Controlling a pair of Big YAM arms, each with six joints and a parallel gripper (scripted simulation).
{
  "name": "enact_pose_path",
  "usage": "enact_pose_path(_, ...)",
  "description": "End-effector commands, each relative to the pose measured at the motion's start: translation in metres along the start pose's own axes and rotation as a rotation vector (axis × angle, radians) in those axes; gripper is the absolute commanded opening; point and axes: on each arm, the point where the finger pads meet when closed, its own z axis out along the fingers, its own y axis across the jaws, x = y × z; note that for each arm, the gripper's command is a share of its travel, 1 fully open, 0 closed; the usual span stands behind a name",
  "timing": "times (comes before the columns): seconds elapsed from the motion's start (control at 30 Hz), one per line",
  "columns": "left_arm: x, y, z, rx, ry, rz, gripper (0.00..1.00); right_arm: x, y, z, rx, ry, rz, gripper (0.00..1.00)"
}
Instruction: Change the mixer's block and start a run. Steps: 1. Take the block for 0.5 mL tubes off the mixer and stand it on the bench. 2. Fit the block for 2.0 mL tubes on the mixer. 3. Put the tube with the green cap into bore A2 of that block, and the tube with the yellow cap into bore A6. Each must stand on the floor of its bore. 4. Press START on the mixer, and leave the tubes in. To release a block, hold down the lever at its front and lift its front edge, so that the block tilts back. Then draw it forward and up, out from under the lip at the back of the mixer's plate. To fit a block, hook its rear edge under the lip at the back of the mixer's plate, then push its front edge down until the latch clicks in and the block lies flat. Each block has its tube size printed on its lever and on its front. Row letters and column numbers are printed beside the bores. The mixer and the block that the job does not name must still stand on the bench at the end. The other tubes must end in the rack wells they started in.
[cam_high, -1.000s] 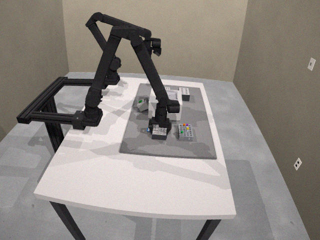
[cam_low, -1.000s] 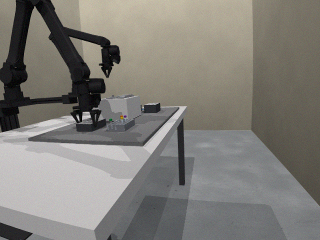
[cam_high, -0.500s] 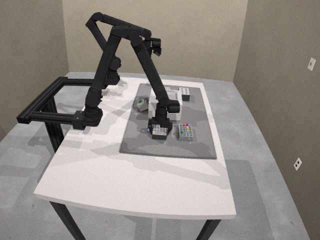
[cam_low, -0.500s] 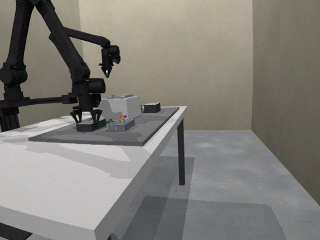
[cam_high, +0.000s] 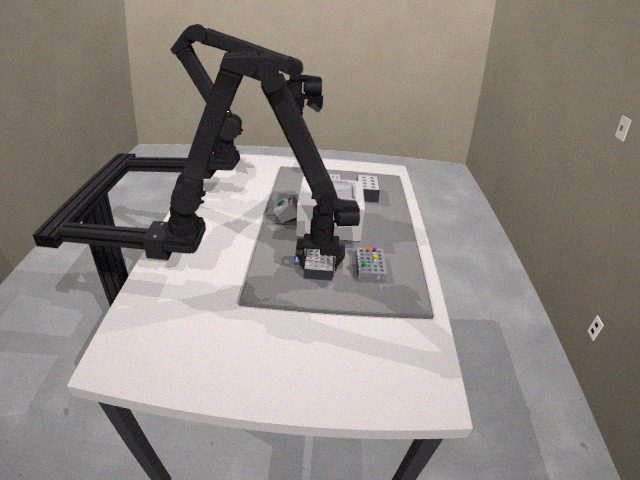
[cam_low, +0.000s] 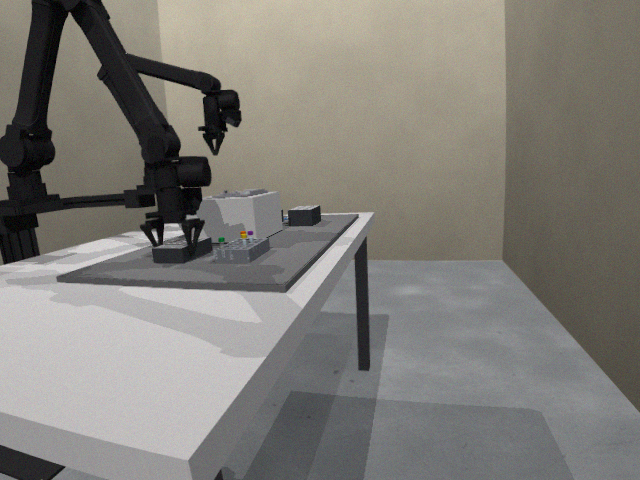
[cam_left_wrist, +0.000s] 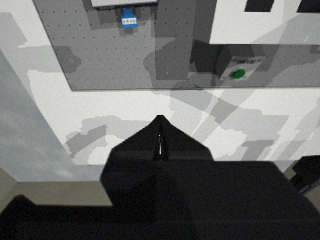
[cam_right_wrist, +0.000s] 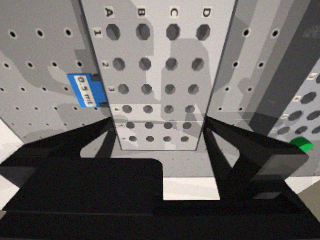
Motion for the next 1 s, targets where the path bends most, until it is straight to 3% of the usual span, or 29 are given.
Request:
enact_pose_path(0.0,-0.017,0.001,-0.016,-0.002,-0.048,0.007,0.0,-0.006,-0.01,-0.001,0.026,-0.009,-0.02,1.0)
enact_pose_path(0.2,-0.009,0.0,-0.007,0.001,-0.024,0.007,0.0,-0.006,-0.01,-0.001,0.026,-0.009,-0.02,1.0)
enact_pose_path(0.23,-0.007,-0.001,-0.005,0.001,-0.021,0.007,0.0,-0.005,-0.036,-0.026,0.083,0.004,0.021,1.0)
enact_pose_path(0.33,-0.006,-0.001,-0.004,0.002,-0.017,0.007,0.0,-0.003,-0.041,-0.03,0.105,-0.01,0.021,1.0)
enact_pose_path(0.97,-0.011,0.0,-0.009,0.0,-0.032,0.007,0.0,0.003,0.003,0.003,-0.039,0.025,0.009,1.0)
